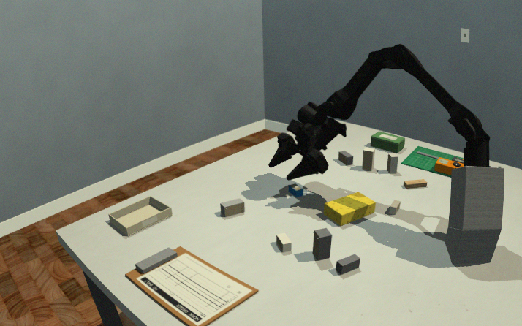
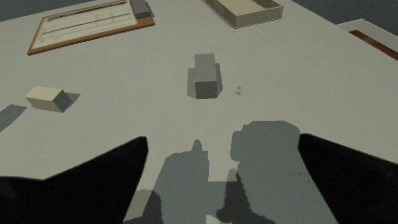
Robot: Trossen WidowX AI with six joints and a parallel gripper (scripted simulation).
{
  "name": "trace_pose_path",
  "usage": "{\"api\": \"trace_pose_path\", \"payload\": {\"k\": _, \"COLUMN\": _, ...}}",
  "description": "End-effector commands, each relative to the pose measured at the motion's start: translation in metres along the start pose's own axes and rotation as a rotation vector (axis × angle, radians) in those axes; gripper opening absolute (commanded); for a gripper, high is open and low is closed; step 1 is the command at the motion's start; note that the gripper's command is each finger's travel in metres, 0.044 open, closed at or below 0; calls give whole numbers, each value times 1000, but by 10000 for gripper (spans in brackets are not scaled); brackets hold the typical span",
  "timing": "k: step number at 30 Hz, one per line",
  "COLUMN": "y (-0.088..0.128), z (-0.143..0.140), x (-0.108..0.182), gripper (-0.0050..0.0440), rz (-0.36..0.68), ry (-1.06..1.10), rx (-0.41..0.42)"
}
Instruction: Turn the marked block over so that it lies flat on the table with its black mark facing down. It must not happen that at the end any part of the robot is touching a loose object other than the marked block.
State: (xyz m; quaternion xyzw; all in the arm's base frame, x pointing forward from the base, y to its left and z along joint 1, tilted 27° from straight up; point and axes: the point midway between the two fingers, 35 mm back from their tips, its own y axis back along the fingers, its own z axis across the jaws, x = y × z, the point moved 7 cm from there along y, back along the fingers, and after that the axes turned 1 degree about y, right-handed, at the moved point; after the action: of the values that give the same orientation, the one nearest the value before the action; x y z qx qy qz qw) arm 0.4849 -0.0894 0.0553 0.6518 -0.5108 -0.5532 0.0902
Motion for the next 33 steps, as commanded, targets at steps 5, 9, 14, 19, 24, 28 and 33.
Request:
{"api": "trace_pose_path", "payload": {"k": 5, "y": 14, "z": -10, "x": -20, "gripper": 440, "rz": -6, "ry": 23, "rx": 39}}
{"api": "trace_pose_path", "payload": {"k": 9, "y": 14, "z": -10, "x": -21, "gripper": 440, "rz": 8, "ry": 23, "rx": 37}}
{"api": "trace_pose_path", "payload": {"k": 14, "y": 19, "z": -9, "x": -27, "gripper": 440, "rz": 82, "ry": 26, "rx": 38}}
{"api": "trace_pose_path", "payload": {"k": 19, "y": 30, "z": -13, "x": -43, "gripper": 440, "rz": 232, "ry": 27, "rx": 51}}
{"api": "trace_pose_path", "payload": {"k": 24, "y": 35, "z": -12, "x": -53, "gripper": 440, "rz": 354, "ry": 23, "rx": 52}}
{"api": "trace_pose_path", "payload": {"k": 28, "y": 40, "z": -11, "x": -66, "gripper": 440, "rz": 542, "ry": 17, "rx": 49}}
{"api": "trace_pose_path", "payload": {"k": 33, "y": 35, "z": -6, "x": -74, "gripper": 440, "rz": 792, "ry": 6, "rx": 21}}
